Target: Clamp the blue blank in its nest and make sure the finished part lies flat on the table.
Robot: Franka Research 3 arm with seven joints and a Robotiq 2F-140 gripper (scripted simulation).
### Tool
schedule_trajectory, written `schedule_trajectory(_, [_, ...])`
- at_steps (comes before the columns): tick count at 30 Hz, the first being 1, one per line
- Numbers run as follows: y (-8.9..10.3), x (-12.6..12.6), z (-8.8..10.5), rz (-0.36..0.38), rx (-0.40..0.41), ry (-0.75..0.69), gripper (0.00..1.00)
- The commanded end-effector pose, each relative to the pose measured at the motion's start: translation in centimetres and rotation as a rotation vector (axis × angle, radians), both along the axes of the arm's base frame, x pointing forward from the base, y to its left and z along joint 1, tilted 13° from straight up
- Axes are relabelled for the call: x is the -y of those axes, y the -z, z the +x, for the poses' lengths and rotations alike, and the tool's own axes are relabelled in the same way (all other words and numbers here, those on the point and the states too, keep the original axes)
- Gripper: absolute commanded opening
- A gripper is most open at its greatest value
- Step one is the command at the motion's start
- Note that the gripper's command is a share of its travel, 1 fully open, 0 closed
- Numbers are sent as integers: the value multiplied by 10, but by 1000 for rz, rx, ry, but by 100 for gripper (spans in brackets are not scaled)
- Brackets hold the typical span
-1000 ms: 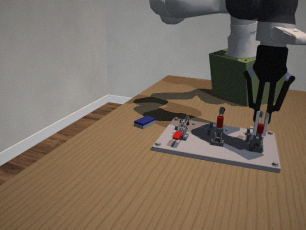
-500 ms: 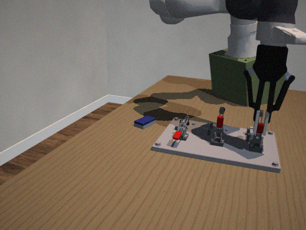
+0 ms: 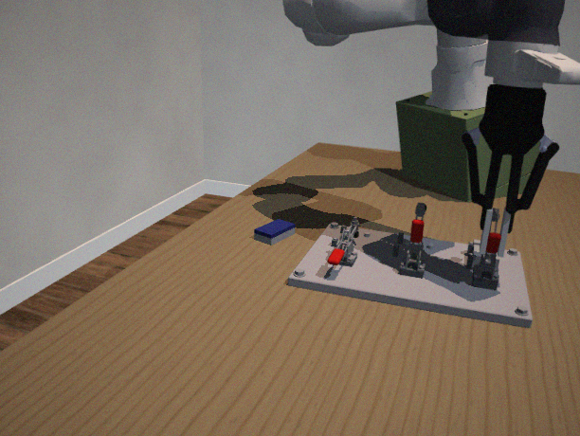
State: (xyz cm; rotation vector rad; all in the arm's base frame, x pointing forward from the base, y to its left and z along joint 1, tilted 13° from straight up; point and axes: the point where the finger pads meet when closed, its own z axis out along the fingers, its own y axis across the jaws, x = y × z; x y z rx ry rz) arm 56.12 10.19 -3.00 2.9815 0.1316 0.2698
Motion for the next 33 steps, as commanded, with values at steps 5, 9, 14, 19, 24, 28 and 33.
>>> schedule_trajectory(5, [4,0,-9,-4,-17,3,0])
schedule_trajectory(9, [4,0,-11,-4,-17,3,0])
schedule_trajectory(14, [5,0,-17,-4,-17,3,0])
schedule_trajectory(19, [5,1,-20,-4,-17,3,0])
schedule_trajectory(24, [5,1,-20,-4,-17,3,0])
schedule_trajectory(28, [5,1,-20,-4,-17,3,0])
schedule_trajectory(33, [5,1,-20,-4,-17,3,28])
